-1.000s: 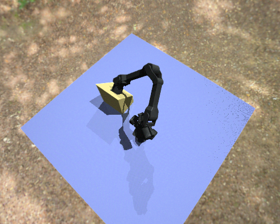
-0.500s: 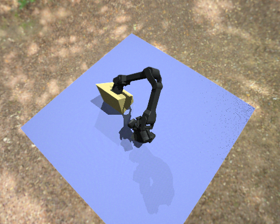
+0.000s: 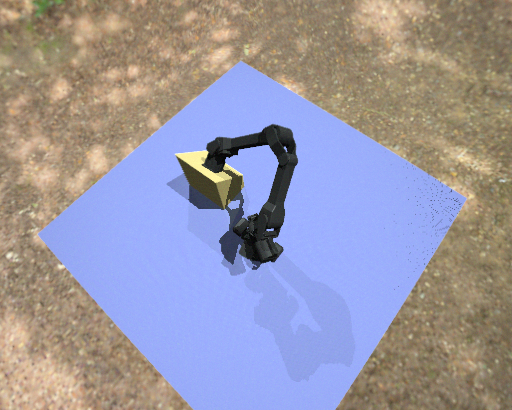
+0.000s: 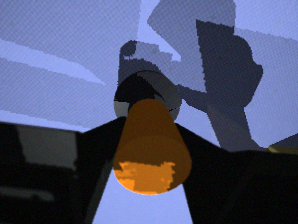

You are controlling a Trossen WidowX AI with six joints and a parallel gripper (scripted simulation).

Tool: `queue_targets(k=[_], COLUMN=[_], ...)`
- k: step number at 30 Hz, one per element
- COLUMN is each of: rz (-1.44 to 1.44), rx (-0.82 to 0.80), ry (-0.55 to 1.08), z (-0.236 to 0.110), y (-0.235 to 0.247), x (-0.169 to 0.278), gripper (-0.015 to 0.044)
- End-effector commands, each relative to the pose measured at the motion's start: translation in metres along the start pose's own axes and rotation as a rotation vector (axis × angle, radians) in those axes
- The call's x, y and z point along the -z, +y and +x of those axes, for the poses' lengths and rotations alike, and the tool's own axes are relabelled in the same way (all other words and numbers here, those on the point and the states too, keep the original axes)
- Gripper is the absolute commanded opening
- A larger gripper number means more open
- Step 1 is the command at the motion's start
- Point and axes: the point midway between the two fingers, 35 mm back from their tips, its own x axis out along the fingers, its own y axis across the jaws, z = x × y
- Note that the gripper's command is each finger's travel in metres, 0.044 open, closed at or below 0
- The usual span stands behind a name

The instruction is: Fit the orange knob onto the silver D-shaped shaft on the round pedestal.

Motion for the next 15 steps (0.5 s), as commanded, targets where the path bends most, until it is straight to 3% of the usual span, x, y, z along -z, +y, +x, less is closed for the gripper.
queue_targets(k=[1, 15], rz=[0.000, -0.009], rx=[-0.003, -0.003], ry=[0.003, 0.003], z=[0.0003, -0.0041], y=[0.0004, 0.0010], x=[0.0008, 0.0029], gripper=[0.0000, 0.0000])
